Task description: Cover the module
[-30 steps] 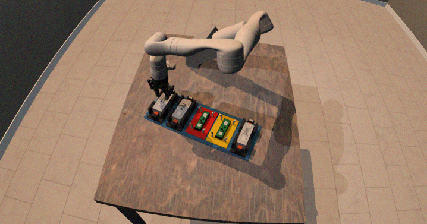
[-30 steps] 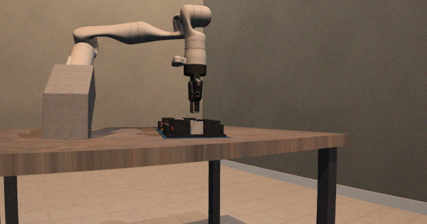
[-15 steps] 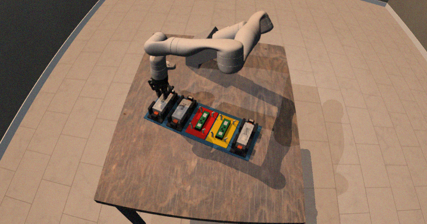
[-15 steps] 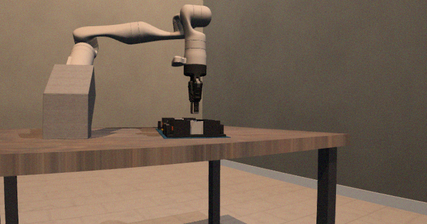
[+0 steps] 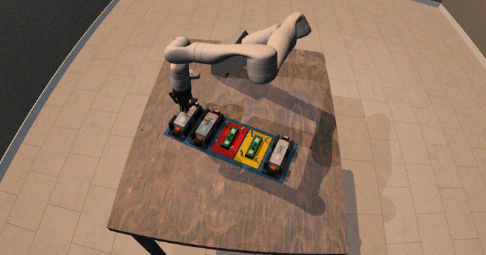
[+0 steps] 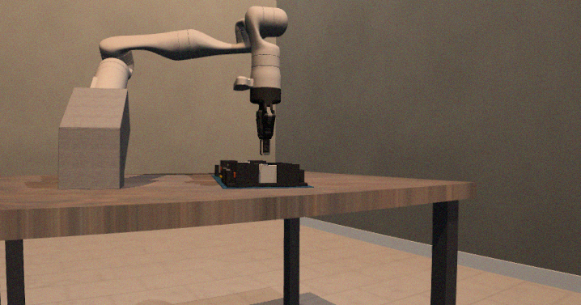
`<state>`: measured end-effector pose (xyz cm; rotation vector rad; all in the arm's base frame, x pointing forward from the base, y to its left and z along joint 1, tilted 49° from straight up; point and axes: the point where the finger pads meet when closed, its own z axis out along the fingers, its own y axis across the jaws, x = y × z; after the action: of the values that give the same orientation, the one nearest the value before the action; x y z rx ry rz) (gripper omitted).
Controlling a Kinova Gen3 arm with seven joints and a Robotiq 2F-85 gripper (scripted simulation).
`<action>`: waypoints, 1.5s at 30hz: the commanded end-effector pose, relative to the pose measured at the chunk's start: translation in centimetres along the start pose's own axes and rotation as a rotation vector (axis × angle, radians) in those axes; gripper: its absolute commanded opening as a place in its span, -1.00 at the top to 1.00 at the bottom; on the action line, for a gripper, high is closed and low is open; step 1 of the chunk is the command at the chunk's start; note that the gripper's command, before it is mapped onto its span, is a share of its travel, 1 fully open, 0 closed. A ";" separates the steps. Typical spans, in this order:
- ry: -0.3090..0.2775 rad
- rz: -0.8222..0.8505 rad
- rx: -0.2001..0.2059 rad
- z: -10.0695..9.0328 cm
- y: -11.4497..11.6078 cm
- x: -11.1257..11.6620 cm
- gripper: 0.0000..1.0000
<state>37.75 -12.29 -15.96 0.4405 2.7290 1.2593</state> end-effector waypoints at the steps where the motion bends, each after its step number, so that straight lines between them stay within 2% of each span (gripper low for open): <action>1: -0.002 0.000 0.001 -0.1 0.0 0.0 1.00; 15: -0.002 0.000 0.001 -0.1 0.0 0.0 1.00; 16: -0.002 0.000 0.001 -0.1 0.0 0.0 -1.00; 45: -0.002 0.000 0.001 -0.1 0.0 0.0 -1.00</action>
<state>37.75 -12.29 -15.96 0.4405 2.7290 1.2593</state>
